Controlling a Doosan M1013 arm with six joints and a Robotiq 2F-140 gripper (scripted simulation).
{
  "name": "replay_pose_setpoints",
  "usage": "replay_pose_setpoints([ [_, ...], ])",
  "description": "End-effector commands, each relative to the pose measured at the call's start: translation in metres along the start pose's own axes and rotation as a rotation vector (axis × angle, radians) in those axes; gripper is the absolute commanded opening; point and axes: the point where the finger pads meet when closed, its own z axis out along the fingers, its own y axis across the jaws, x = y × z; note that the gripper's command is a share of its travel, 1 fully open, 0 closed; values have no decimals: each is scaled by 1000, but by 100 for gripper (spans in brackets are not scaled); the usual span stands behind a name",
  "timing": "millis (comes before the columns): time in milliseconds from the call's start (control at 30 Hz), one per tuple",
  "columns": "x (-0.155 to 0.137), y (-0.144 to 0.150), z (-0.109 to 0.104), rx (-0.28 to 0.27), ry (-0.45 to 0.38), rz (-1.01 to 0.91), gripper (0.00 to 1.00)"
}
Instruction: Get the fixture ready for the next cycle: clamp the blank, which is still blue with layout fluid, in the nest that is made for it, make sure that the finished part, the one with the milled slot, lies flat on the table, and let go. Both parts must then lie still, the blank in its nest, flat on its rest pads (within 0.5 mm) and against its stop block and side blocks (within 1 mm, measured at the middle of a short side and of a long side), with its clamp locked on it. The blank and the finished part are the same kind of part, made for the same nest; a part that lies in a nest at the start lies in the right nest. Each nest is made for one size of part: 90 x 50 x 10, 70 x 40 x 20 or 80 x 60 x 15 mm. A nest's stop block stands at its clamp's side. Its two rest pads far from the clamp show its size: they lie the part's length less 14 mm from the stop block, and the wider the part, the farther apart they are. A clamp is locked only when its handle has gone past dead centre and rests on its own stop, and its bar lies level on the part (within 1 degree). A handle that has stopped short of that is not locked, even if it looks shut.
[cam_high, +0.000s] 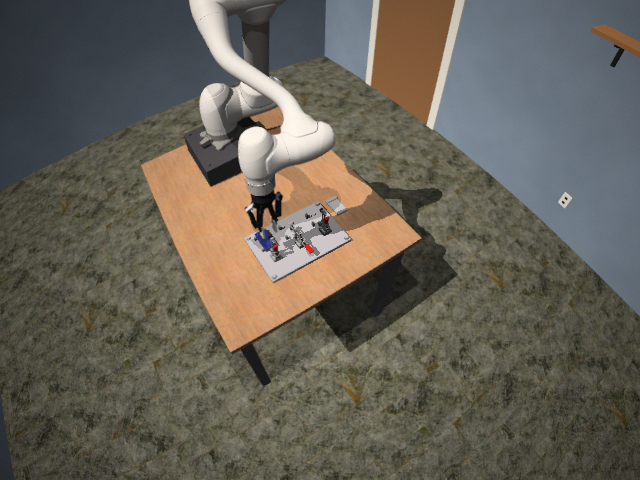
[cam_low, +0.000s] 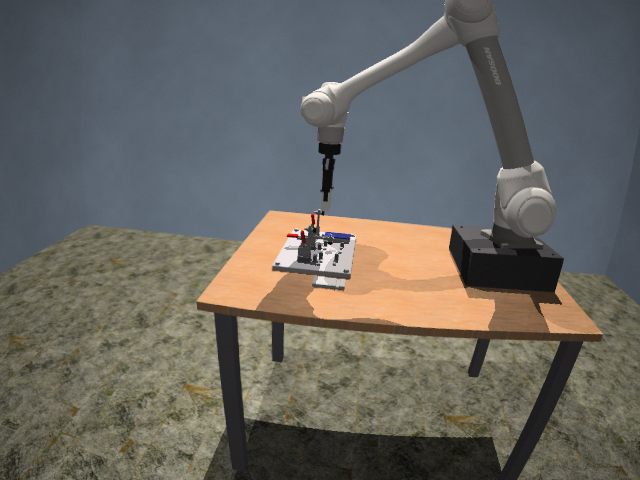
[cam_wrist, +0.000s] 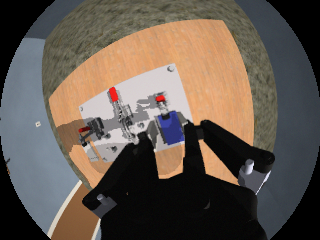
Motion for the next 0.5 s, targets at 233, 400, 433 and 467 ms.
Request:
replay_pose_setpoints([
  [233, 40, 0, 0, 0, 0, 0, 28],
  [400, 42, 0, 0, 0, 0, 0, 28],
  [433, 42, 0, 1, 0, 0, 0, 28],
  [467, 42, 0, 1, 0, 0, 0, 28],
])
